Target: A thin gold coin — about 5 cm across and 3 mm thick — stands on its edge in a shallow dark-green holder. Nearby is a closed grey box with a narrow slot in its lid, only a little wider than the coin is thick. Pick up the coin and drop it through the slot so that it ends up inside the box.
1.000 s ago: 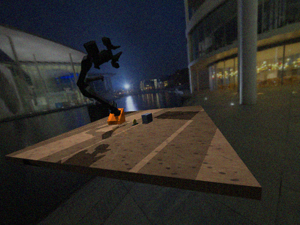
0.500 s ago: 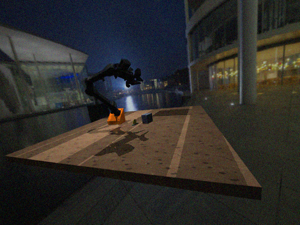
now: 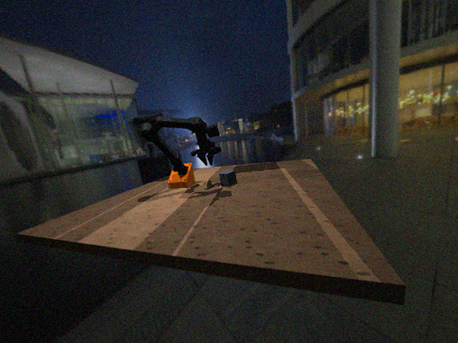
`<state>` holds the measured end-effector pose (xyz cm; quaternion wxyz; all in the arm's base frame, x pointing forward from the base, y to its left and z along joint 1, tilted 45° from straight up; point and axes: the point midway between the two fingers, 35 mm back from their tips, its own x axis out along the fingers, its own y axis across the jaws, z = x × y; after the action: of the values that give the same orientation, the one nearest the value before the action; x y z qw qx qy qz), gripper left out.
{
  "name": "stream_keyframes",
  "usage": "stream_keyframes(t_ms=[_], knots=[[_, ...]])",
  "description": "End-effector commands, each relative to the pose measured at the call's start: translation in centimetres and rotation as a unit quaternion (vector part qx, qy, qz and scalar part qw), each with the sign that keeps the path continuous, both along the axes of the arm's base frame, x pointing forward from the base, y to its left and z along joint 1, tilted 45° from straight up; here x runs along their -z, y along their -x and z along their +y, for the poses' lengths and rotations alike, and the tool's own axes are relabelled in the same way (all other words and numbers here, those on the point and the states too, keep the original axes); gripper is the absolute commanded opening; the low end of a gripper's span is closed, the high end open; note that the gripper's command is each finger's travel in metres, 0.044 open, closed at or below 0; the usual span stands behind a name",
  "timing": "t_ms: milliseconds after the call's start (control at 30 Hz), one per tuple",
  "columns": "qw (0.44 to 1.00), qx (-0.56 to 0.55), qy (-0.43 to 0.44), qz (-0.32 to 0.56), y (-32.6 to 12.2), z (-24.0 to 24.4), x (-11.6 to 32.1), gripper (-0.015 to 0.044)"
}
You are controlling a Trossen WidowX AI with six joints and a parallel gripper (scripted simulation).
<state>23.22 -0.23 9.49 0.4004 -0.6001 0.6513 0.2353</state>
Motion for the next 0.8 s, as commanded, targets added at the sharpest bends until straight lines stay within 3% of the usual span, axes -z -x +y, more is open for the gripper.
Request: stream_keyframes(t_ms=[0,767], knots=[[0.997,0.003,0.074,0.023,1.6,-1.9,0.7,0.0161],[0.997,0.003,0.074,0.023,1.1,-6.1,4.4,0.0161]])
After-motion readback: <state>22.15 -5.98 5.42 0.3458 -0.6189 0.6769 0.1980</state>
